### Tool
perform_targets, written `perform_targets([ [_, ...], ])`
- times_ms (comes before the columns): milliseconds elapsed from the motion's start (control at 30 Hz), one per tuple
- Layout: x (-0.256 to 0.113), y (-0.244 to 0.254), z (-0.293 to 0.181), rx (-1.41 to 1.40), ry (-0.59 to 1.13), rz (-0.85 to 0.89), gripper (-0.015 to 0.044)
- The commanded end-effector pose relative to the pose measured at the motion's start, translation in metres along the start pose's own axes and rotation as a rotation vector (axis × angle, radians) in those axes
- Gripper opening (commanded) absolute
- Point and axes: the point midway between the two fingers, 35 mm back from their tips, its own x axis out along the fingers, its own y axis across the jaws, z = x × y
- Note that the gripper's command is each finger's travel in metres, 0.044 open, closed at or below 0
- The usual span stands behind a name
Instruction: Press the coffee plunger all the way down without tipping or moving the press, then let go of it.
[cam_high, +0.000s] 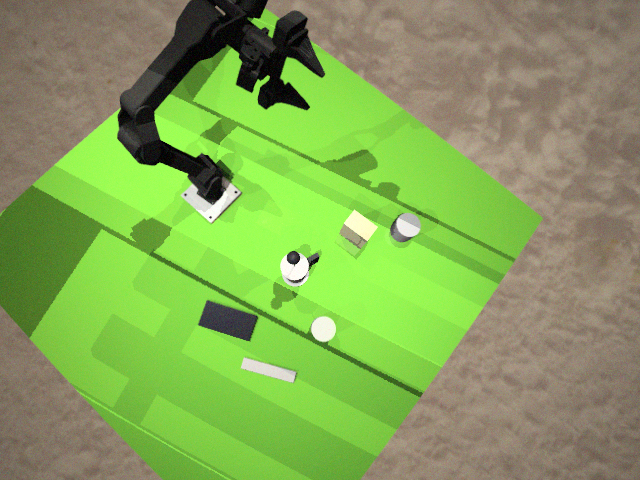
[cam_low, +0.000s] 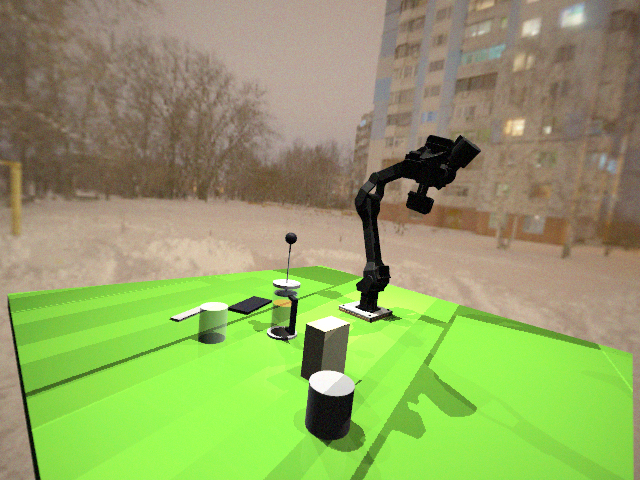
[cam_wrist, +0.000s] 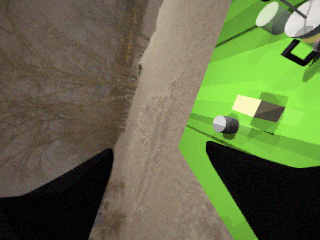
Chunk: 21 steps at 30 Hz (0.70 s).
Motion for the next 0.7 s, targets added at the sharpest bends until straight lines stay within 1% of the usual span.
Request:
perform_targets([
  [0, 0.002, -0.001, 0.001, -0.008, -0.001, -0.005, 0.0426],
  [33, 0.005, -0.002, 0.002, -0.024, -0.004, -0.014, 0.044],
  [167, 0.03, -0.015, 0.016, -0.163, -0.016, -0.093, 0.044],
  [333, 0.067, -0.037, 0.047, -0.373, -0.019, -0.215, 0.044],
  [500, 0.094, -0.058, 0.08, -0.57, 0.024, -0.306, 0.044],
  [667, 0.113, -0.078, 0.116, -0.752, 0.082, -0.358, 0.044],
])
